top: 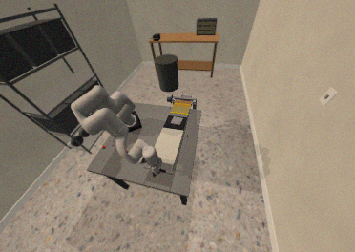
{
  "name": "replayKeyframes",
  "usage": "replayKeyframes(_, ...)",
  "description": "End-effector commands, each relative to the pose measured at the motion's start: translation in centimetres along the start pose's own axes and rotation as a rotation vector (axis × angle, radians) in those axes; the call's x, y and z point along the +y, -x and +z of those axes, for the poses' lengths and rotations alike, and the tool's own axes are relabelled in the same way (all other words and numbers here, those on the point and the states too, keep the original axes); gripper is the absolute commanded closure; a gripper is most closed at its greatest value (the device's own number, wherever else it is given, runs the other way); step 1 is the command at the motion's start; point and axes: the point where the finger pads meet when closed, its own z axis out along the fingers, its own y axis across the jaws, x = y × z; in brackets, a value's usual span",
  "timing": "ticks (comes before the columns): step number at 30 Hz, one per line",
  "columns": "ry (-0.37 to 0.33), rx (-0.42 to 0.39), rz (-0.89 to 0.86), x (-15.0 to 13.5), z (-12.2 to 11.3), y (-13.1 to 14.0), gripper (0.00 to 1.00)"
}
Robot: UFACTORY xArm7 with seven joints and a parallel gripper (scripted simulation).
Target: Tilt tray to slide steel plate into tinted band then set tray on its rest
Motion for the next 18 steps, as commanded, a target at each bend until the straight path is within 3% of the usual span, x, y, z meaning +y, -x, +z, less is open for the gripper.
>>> replayKeyframes(1, 0.0, 0.0, 0.0, -0.34, 2.21, 0.16, 1.0)
replayKeyframes(18, 0.0, 0.0, 0.0, -0.4, 2.74, 0.16, 1.0)
